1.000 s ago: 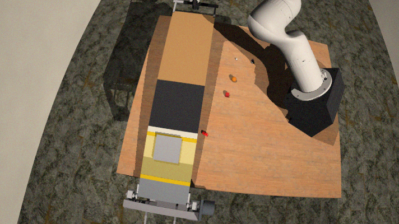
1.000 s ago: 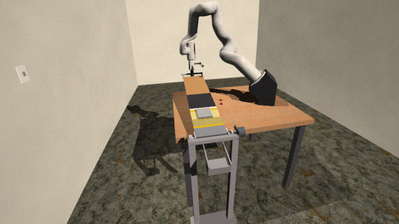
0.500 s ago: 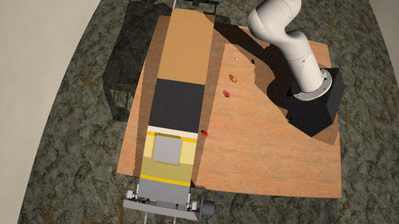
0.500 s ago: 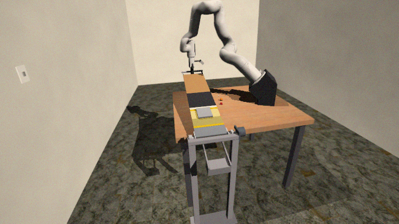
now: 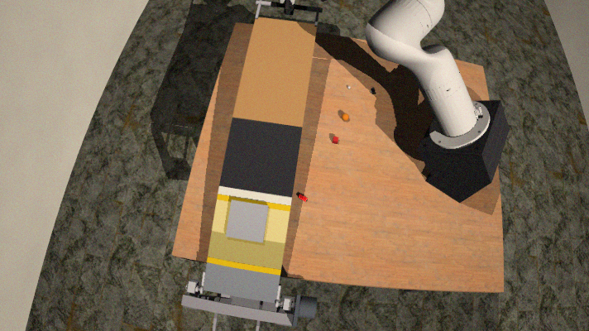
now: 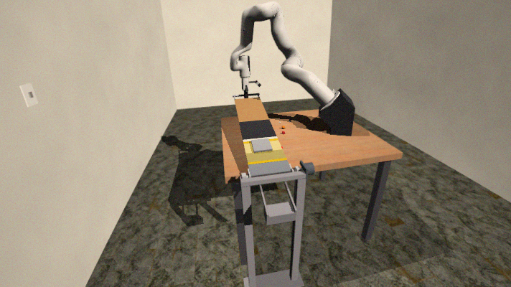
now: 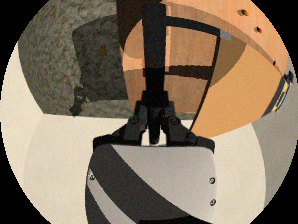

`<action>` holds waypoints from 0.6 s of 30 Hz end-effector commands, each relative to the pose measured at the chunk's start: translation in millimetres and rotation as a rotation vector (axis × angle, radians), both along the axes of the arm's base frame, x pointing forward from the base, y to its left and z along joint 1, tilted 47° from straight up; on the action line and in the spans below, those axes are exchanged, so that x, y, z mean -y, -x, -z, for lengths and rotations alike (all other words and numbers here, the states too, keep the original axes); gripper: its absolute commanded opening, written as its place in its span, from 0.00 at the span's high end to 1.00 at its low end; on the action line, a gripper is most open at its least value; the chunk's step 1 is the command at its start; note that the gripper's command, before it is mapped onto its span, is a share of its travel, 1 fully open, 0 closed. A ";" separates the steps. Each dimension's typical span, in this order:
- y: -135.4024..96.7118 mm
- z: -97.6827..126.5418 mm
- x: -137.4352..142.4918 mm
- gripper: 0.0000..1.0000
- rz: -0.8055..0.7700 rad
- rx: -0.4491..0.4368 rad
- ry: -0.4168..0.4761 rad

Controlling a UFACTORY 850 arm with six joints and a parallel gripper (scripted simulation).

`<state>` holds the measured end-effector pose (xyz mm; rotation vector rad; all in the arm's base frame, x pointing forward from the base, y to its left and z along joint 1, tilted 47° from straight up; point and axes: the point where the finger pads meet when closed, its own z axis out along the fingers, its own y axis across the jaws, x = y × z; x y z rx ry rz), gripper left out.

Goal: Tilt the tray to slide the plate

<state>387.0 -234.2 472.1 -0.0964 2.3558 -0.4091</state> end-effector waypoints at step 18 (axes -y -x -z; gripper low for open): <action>1.6 -2.8 -1.5 1.00 -0.002 0.002 0.000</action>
